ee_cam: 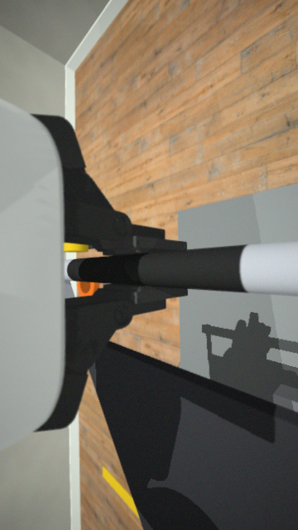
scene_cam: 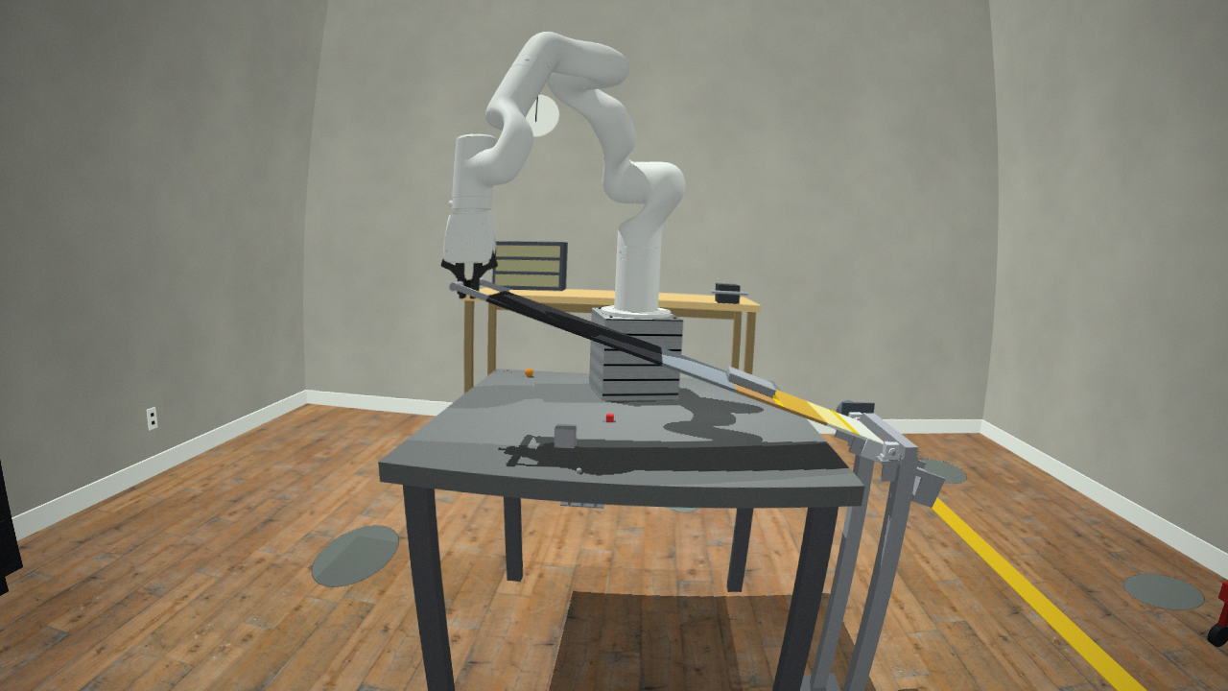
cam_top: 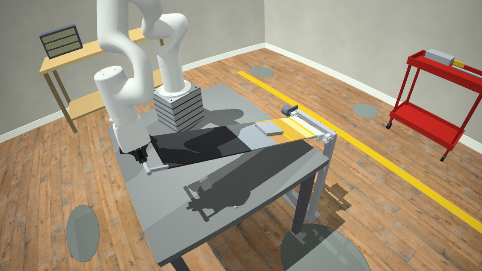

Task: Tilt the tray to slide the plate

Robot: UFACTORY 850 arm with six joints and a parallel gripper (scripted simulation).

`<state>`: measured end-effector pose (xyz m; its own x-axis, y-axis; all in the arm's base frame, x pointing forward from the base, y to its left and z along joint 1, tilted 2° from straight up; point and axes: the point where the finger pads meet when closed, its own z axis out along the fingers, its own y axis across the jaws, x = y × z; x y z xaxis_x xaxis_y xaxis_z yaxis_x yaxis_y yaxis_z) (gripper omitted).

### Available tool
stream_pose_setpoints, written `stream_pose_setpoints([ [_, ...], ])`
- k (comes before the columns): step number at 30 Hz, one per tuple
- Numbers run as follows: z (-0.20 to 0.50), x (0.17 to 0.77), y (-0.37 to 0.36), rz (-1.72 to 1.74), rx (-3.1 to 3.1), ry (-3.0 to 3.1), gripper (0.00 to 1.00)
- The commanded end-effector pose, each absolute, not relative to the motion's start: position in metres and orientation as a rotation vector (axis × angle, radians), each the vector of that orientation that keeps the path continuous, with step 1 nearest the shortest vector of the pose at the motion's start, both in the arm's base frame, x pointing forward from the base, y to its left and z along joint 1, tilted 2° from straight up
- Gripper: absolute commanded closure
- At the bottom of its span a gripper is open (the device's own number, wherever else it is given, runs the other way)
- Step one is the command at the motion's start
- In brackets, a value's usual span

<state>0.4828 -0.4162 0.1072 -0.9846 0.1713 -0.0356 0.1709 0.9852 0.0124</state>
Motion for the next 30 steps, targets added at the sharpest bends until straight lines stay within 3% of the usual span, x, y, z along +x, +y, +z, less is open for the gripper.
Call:
stream_pose_setpoints([
  [1, 0.067, 0.482, -0.429, 0.01, 0.268, 3.091, 1.0],
  [25, 0.059, 0.482, -0.431, 0.01, 0.268, 3.091, 1.0],
  [30, 0.131, 0.483, -0.409, 0.01, 0.268, 3.091, 1.0],
])
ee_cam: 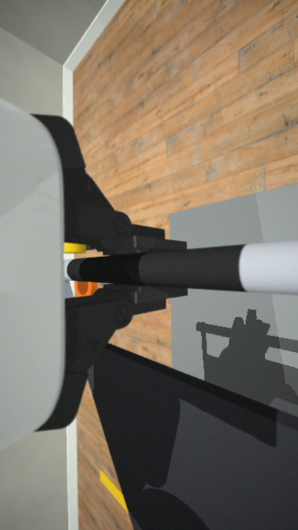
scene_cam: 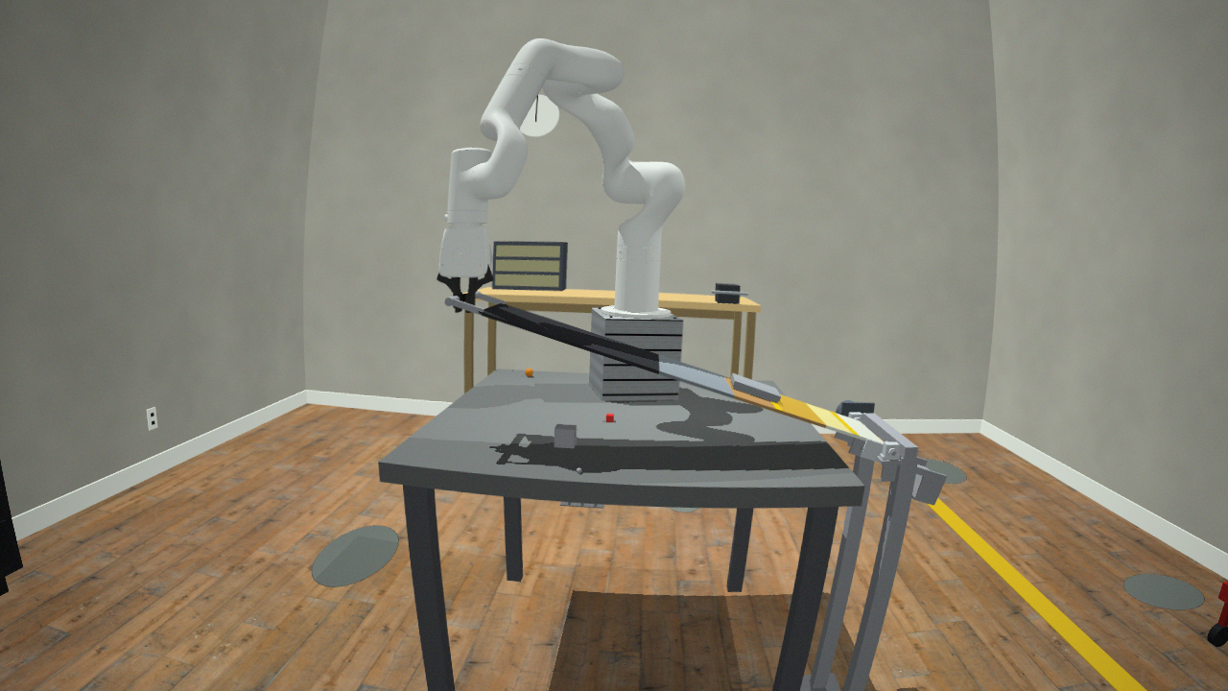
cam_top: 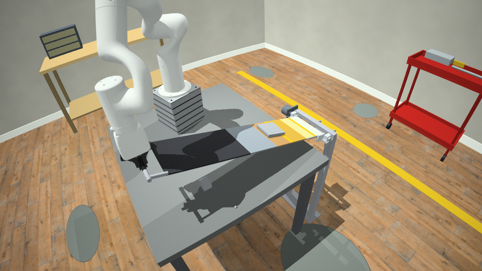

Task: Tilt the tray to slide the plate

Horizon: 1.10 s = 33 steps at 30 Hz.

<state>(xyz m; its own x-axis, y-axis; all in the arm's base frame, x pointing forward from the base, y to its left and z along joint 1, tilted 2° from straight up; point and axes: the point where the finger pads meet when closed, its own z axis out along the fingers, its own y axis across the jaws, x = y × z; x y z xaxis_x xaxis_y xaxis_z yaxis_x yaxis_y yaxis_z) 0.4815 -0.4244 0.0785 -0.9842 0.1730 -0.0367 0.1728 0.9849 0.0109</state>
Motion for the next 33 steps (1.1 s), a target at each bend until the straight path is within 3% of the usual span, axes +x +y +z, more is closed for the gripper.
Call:
stream_pose_setpoints([
  [1, 0.136, 0.483, -0.407, 0.01, 0.268, 3.091, 1.0],
  [7, 0.063, 0.482, -0.43, 0.01, 0.268, 3.091, 1.0],
  [13, 0.063, 0.482, -0.43, 0.01, 0.268, 3.091, 1.0],
  [18, 0.132, 0.483, -0.409, 0.01, 0.268, 3.091, 1.0],
  [24, 0.058, 0.482, -0.431, 0.01, 0.268, 3.091, 1.0],
  [30, 0.061, 0.482, -0.43, 0.01, 0.268, 3.091, 1.0],
  [33, 0.111, 0.483, -0.416, 0.01, 0.268, 3.091, 1.0],
])
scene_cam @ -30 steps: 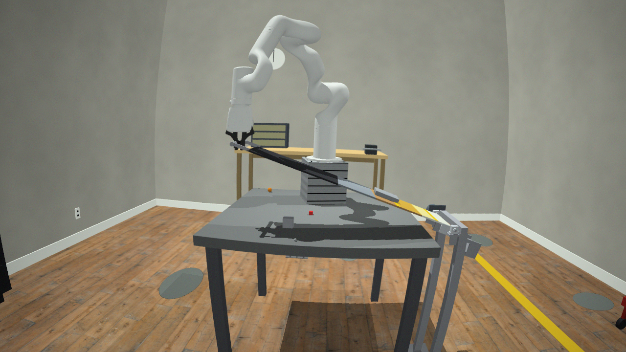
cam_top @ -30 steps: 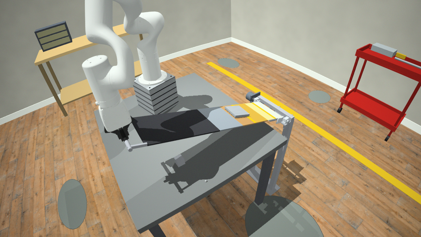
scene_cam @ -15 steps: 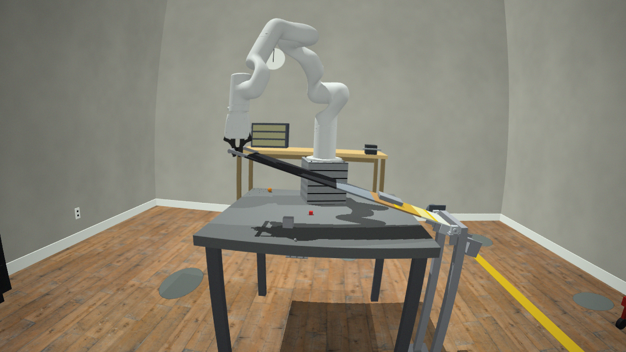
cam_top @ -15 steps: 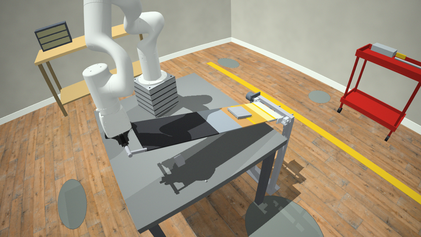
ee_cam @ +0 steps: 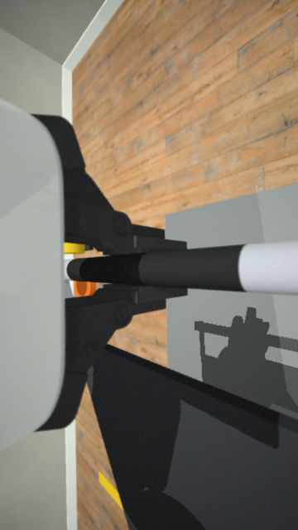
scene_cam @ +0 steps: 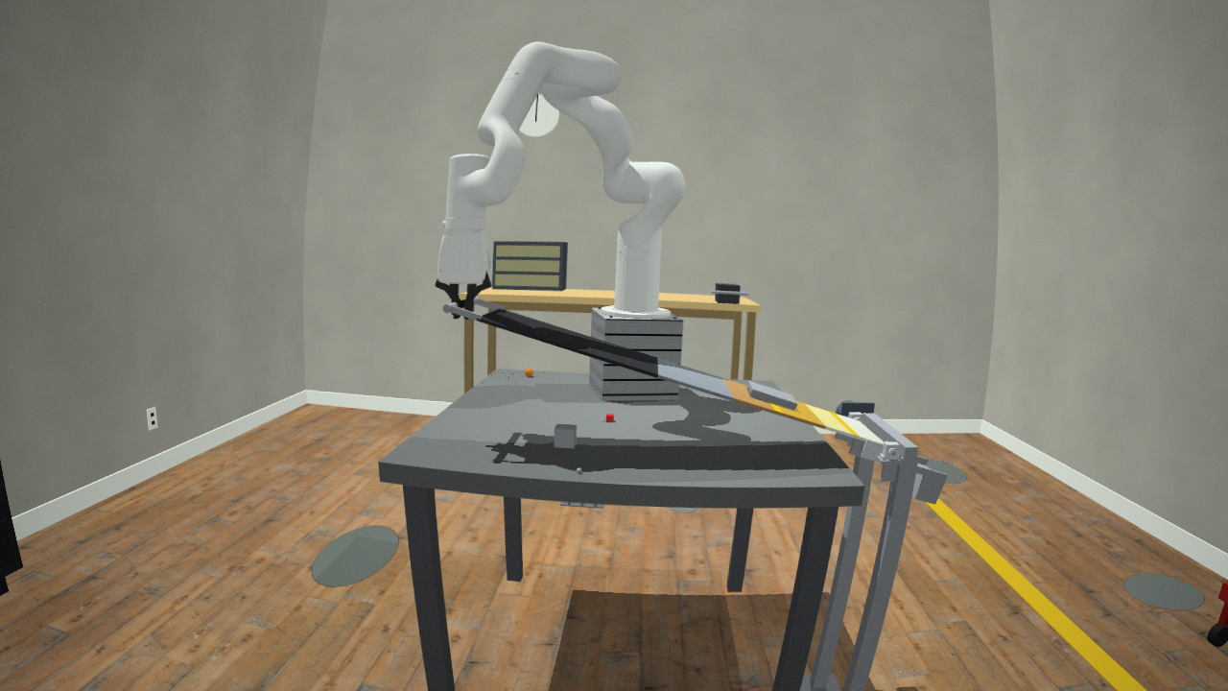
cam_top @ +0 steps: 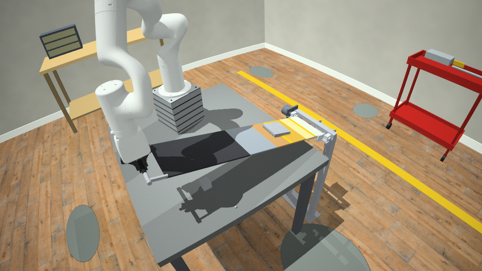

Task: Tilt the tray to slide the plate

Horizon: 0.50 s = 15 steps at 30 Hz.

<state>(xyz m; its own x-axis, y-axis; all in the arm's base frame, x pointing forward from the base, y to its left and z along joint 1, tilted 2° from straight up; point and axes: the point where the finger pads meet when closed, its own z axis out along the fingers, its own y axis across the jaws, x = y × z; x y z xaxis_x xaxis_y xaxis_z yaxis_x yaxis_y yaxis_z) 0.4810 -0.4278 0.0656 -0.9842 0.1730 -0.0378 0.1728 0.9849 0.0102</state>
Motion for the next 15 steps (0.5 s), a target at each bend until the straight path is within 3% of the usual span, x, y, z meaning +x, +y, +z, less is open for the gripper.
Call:
stream_pose_setpoints([
  [1, 0.124, 0.483, -0.411, 0.01, 0.268, 3.091, 1.0],
  [8, 0.056, 0.482, -0.431, 0.01, 0.268, 3.091, 1.0],
  [15, 0.073, 0.482, -0.427, 0.01, 0.268, 3.091, 1.0],
])
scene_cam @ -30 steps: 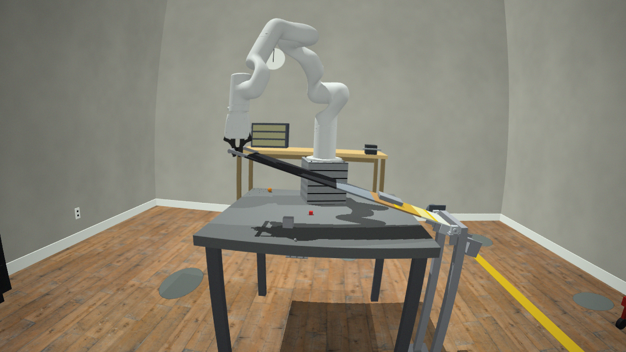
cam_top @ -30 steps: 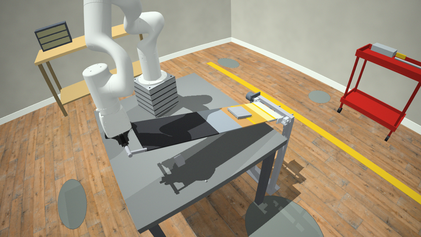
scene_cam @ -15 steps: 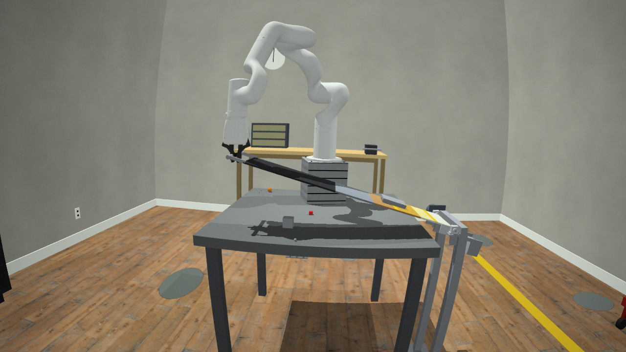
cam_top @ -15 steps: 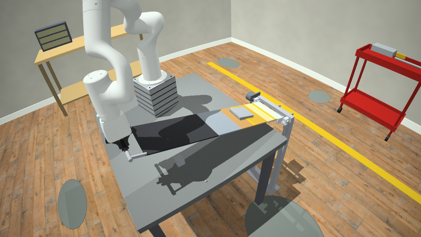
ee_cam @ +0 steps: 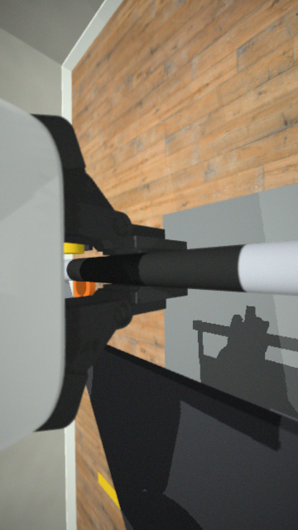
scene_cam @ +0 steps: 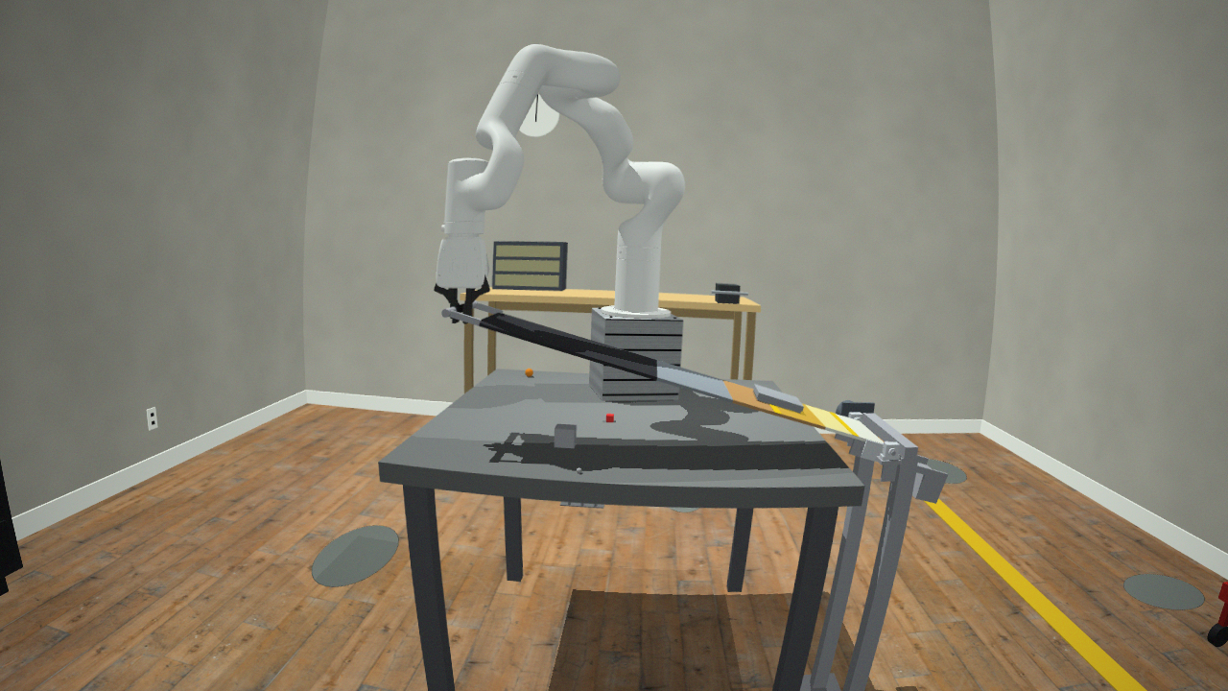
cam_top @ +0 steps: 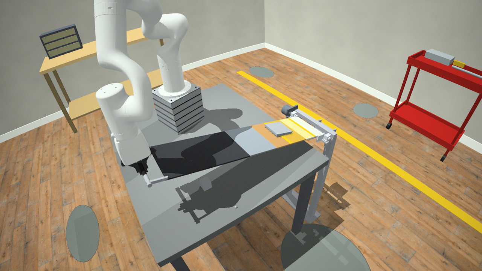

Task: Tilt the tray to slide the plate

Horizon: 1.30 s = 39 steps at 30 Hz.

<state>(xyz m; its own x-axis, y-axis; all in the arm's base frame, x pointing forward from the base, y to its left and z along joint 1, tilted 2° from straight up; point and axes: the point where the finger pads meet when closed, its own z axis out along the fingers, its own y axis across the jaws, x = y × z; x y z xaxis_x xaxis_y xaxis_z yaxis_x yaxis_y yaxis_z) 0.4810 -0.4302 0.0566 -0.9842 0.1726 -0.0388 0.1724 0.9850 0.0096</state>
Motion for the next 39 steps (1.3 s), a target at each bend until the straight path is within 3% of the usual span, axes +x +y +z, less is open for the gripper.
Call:
stream_pose_setpoints([
  [1, 0.092, 0.482, -0.422, 0.01, 0.268, 3.091, 1.0],
  [4, 0.128, 0.483, -0.41, 0.01, 0.268, 3.091, 1.0],
  [9, 0.06, 0.482, -0.43, 0.01, 0.268, 3.091, 1.0],
  [15, 0.055, 0.482, -0.432, 0.01, 0.268, 3.091, 1.0],
  [21, 0.127, 0.483, -0.41, 0.01, 0.268, 3.091, 1.0],
  [26, 0.059, 0.482, -0.431, 0.01, 0.268, 3.091, 1.0],
  [32, 0.054, 0.482, -0.432, 0.01, 0.268, 3.091, 1.0],
  [39, 0.122, 0.483, -0.412, 0.01, 0.268, 3.091, 1.0],
])
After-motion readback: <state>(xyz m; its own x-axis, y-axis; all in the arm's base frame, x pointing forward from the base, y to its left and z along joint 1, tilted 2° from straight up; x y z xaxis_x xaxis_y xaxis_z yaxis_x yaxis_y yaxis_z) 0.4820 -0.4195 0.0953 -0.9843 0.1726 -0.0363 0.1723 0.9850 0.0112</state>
